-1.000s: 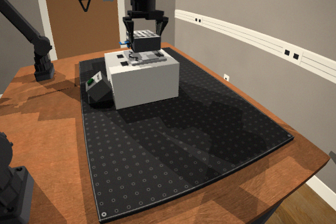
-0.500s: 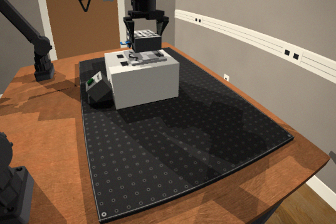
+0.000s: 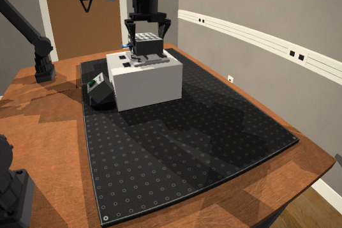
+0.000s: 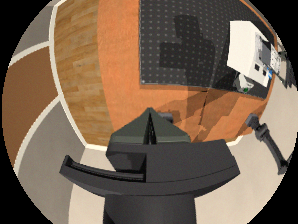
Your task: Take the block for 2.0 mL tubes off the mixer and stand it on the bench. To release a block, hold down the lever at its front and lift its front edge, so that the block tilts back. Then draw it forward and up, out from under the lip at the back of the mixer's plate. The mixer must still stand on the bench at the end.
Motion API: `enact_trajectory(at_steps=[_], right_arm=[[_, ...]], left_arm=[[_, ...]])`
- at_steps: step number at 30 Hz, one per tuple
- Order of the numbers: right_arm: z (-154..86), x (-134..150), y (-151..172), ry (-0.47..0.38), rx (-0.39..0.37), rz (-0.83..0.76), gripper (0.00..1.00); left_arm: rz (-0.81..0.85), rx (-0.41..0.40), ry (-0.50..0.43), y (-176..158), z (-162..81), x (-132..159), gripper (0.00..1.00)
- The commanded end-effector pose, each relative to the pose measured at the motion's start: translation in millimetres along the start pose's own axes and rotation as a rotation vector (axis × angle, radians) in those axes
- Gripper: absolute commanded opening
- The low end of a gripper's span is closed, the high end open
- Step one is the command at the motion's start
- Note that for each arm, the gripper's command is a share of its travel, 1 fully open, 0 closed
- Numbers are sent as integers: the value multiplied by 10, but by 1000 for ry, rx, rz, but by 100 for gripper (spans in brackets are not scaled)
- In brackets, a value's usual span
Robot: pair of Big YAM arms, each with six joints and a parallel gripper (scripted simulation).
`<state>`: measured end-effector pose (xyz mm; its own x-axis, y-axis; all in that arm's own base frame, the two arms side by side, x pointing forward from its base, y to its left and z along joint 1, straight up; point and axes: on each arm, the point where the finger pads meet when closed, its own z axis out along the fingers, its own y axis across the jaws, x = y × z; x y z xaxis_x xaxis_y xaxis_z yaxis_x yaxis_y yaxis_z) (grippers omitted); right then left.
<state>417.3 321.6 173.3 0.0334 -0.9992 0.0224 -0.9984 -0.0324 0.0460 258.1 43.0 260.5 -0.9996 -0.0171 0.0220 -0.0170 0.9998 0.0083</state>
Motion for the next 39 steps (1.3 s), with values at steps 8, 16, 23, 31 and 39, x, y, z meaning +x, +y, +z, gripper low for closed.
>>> enact_trajectory(at_steps=[8, 16, 23, 31, 39], right_arm=[[-706, -106, -163, -99, 129, 11, 0], [-774, -124, -176, -106, 144, 9, 0], [-824, -190, -167, -114, 153, -1, 0], [-821, -232, -183, -117, 157, -4, 0], [-866, -169, -258, -122, 165, 14, 0]], left_arm=[[10, -6, -55, -16, -202, -103, 0], [10, -6, -61, -15, -225, -116, 0], [10, -7, -67, -13, -252, -131, 0], [10, -6, -60, -16, -221, -117, 0], [11, -2, -28, -27, -95, -53, 0]])
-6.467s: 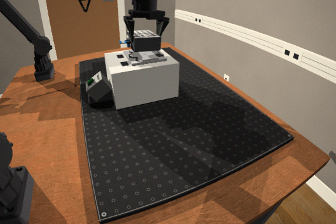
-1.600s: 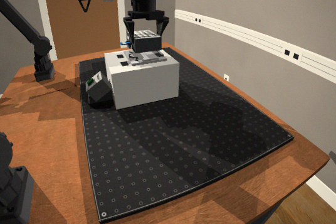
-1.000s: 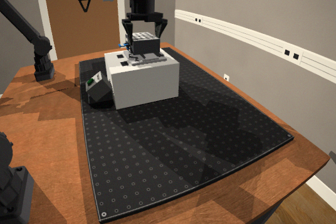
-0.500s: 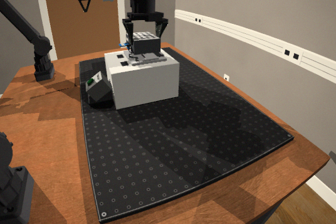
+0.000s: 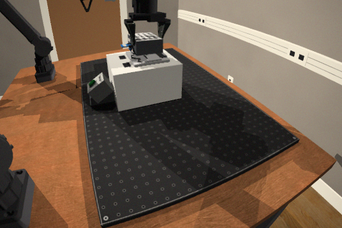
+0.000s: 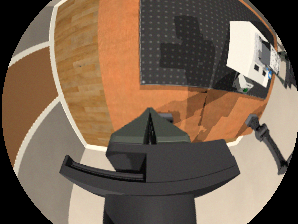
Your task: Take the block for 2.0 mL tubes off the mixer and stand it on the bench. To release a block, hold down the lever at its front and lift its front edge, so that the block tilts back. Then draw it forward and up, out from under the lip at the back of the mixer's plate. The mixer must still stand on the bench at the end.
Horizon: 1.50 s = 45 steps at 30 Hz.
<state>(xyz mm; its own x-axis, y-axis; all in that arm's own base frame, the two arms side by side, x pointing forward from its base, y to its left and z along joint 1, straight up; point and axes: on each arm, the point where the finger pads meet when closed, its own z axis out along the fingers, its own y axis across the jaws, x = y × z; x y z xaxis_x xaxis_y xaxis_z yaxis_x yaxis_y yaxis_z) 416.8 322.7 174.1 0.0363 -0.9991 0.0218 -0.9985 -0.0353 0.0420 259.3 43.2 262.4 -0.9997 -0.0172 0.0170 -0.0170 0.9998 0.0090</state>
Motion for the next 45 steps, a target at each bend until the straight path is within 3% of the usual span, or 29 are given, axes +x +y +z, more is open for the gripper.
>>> enact_trajectory(at_steps=[1, 12, 38, 45], right_arm=[[-856, -157, -267, -122, 161, 17, 0], [-853, -152, -271, -121, 160, 20, 0], [-851, -141, -275, -119, 162, 21, 0], [-788, 97, -209, -113, 165, -26, 0]], left_arm=[[11, 0, -19, -30, -60, -34, 0], [11, 2, -3, -36, 3, -1, 0], [11, -5, -59, -21, -216, -124, 0], [11, -6, -64, -20, -235, -135, 0]])
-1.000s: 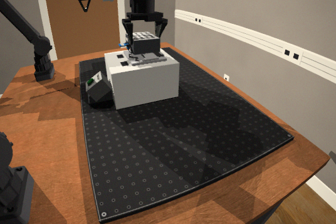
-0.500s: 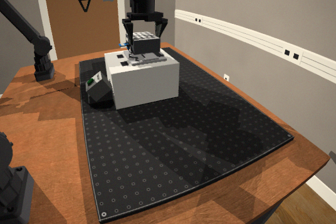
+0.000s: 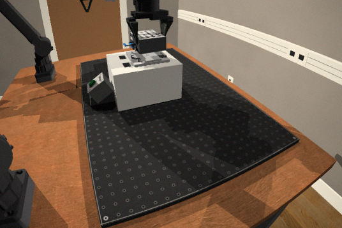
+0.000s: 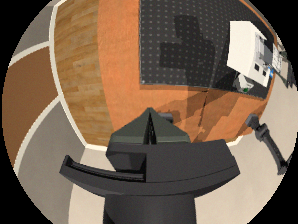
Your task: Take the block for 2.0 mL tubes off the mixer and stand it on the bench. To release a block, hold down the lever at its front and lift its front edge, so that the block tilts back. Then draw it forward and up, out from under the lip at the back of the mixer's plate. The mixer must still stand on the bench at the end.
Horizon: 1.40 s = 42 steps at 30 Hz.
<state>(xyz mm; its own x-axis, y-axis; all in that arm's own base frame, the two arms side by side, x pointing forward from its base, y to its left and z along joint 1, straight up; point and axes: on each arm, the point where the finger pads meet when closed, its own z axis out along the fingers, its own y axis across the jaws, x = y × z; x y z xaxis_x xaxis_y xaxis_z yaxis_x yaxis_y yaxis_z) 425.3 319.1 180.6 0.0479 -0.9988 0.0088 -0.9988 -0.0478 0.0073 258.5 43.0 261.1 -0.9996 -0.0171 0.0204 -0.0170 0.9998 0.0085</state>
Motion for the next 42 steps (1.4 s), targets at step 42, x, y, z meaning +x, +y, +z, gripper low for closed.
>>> enact_trajectory(at_steps=[42], right_arm=[[-567, 1147, 13, -75, 131, -18, 0]], left_arm=[[12, -3, -53, -27, -188, -121, 0]])
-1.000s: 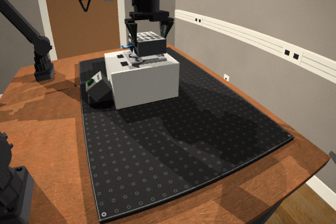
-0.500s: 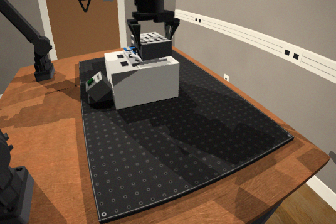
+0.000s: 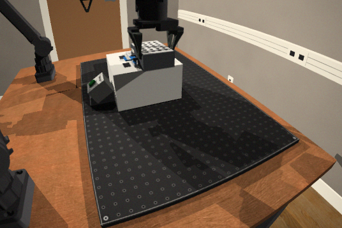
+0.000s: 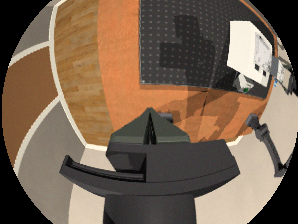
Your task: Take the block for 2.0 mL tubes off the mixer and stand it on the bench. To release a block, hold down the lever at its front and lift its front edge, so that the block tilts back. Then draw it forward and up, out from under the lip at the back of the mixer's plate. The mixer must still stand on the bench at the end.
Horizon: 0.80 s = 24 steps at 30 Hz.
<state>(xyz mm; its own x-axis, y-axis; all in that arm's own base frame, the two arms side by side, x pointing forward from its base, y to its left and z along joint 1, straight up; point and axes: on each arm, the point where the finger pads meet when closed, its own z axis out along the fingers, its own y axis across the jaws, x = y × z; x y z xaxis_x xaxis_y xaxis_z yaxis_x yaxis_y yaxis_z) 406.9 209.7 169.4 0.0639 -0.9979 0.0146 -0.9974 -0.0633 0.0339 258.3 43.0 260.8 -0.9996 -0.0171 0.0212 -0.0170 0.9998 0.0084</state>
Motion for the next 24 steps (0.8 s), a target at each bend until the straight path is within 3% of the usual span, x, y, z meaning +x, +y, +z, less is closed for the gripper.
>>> enact_trajectory(at_steps=[1, 6, 12, 20, 24], right_arm=[[-690, 96, -196, -78, 154, -5, 0], [-538, 91, -132, -62, 120, -19, 0], [-368, 288, -82, -38, 91, -21, 0], [-614, 544, -132, -66, 156, -11, 0], [-532, 517, -99, -57, 129, -18, 0]], left_arm=[[12, -4, -54, -27, -195, -124, 0], [12, -4, -57, -26, -207, -131, 0], [12, -5, -63, -25, -229, -144, 0], [12, -5, -61, -25, -223, -142, 0], [12, -4, -53, -28, -190, -126, 0]])
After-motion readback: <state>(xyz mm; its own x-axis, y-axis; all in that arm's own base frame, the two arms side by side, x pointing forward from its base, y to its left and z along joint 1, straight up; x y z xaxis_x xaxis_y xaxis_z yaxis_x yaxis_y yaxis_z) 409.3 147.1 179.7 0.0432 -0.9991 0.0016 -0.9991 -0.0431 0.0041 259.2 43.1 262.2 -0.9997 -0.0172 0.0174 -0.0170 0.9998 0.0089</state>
